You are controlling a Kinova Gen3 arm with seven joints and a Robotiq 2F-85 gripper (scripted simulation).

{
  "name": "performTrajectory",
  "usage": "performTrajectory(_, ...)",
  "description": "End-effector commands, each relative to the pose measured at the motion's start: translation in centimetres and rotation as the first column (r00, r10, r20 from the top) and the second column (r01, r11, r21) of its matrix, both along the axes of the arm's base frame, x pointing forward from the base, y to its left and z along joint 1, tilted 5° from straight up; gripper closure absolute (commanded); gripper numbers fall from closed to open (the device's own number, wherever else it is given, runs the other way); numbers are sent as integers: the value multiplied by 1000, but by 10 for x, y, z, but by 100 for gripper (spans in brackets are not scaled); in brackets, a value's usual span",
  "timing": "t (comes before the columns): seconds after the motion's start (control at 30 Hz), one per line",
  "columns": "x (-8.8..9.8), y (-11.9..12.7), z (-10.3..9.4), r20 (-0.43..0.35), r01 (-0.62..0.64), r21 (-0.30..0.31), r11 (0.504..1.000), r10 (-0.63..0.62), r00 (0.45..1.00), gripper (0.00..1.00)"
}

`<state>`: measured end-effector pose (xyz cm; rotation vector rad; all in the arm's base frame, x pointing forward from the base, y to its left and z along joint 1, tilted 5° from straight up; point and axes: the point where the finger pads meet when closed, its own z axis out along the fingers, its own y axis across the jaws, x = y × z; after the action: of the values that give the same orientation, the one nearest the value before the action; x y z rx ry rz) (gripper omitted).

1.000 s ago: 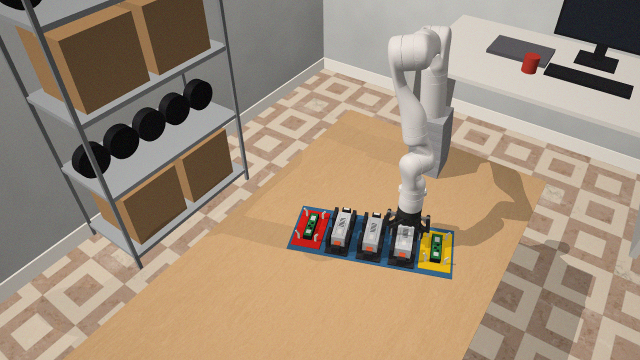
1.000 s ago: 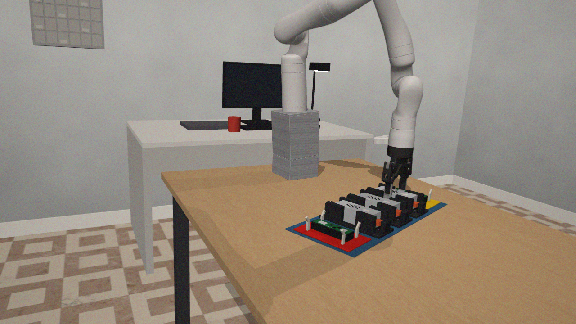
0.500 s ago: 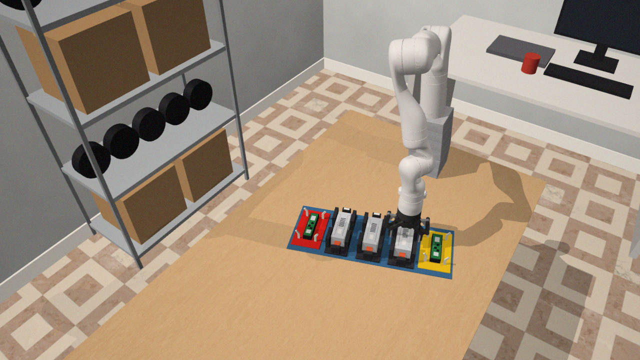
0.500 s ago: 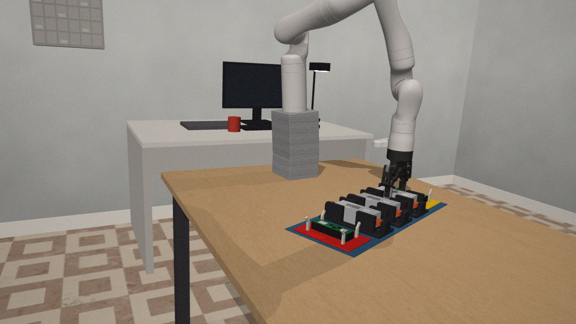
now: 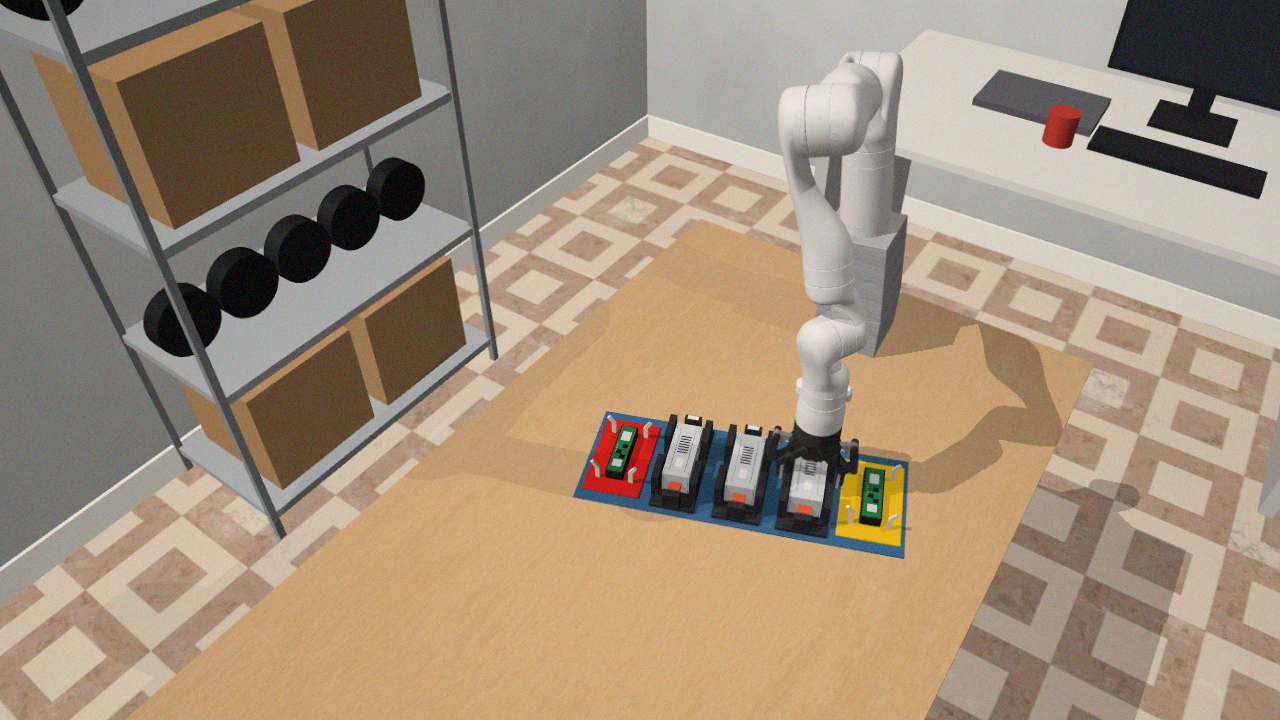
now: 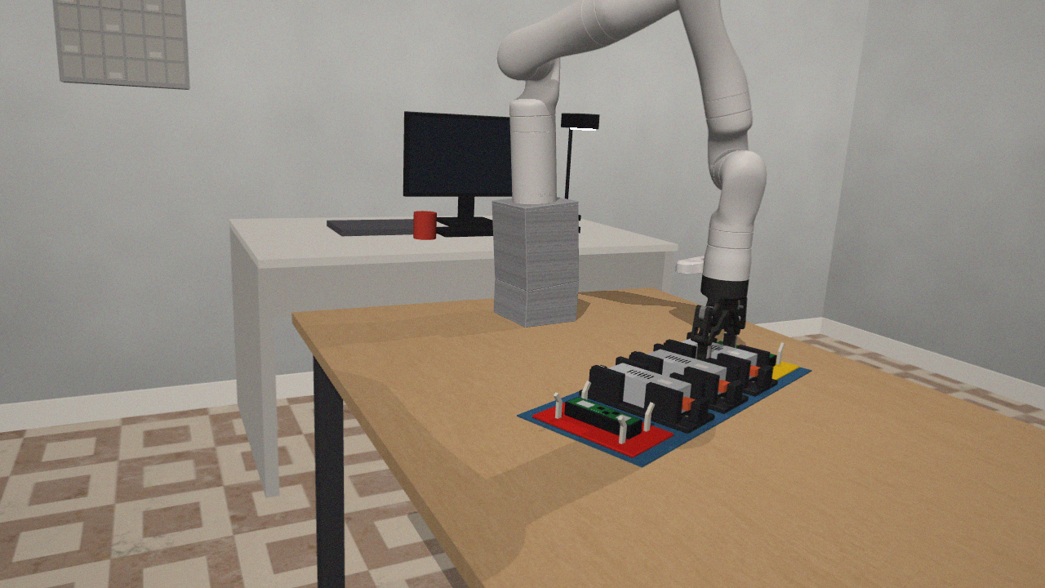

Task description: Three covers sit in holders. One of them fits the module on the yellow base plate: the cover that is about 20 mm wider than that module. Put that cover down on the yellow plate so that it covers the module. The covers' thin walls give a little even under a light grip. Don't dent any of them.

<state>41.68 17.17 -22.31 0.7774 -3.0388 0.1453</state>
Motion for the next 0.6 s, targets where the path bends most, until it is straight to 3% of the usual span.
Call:
performTrajectory(0.0,1,0,1,2,0,1,1000,0,1000,0)
performTrajectory(0.1,1,0,1,2,0,1,1000,0,1000,0)
performTrajectory(0.13,1,0,1,2,0,1,1000,0,1000,30)
performTrajectory(0.57,1,0,1,2,0,1,1000,0,1000,30)
